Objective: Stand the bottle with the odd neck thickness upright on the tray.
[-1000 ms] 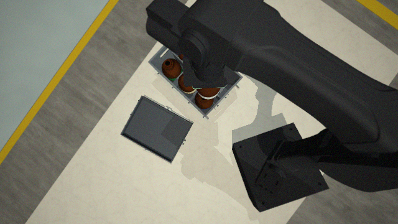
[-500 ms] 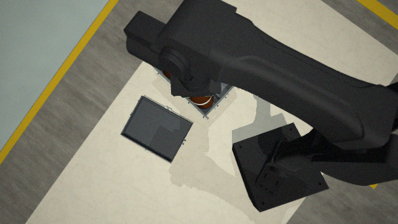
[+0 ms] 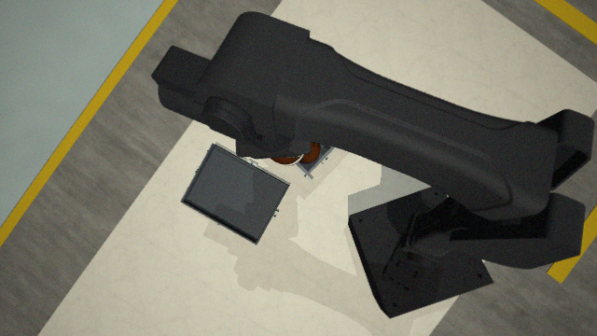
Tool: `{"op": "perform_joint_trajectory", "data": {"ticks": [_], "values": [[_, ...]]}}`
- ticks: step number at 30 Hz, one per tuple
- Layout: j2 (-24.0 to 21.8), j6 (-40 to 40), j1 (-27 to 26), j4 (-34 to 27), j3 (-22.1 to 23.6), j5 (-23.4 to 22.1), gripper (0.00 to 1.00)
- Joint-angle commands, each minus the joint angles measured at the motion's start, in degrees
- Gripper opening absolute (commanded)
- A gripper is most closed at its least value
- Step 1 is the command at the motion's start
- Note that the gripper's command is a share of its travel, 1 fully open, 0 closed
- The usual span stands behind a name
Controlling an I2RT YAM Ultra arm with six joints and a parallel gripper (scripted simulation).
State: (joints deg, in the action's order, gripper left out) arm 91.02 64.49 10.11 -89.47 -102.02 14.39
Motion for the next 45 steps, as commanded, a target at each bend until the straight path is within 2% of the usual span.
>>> {"op": "perform_joint_trajectory", "data": {"ticks": [1, 3, 5, 10, 14, 20, 22, 26, 29, 37, 40, 45], "values": [[-0.74, 2.14, 1.64, -0.25, -3.14, 1.29, 0.00], [-1.66, 2.59, 2.04, -0.27, -3.29, 1.41, 0.00], [1.02, 3.43, 2.94, -0.25, -3.75, 1.65, 0.00], [0.67, 5.25, 4.73, -0.27, -4.71, 1.99, 0.00], [2.91, 6.61, 6.16, -0.27, -5.58, 2.34, 0.00], [2.30, 7.77, 7.32, -0.28, -6.35, 2.61, 0.00], [4.70, 8.30, 7.93, -0.29, -6.82, 2.77, 0.00], [3.93, 9.17, 8.80, -0.29, -7.48, 2.92, 0.00], [5.28, 9.76, 9.44, -0.30, -7.99, 3.08, 0.00], [4.92, 10.65, 10.33, -0.30, -8.72, 3.30, 0.00], [6.71, 10.96, 10.70, -0.32, -9.09, 3.39, 0.00], [6.01, 11.30, 11.03, -0.31, -9.36, 3.46, 0.00]]}}
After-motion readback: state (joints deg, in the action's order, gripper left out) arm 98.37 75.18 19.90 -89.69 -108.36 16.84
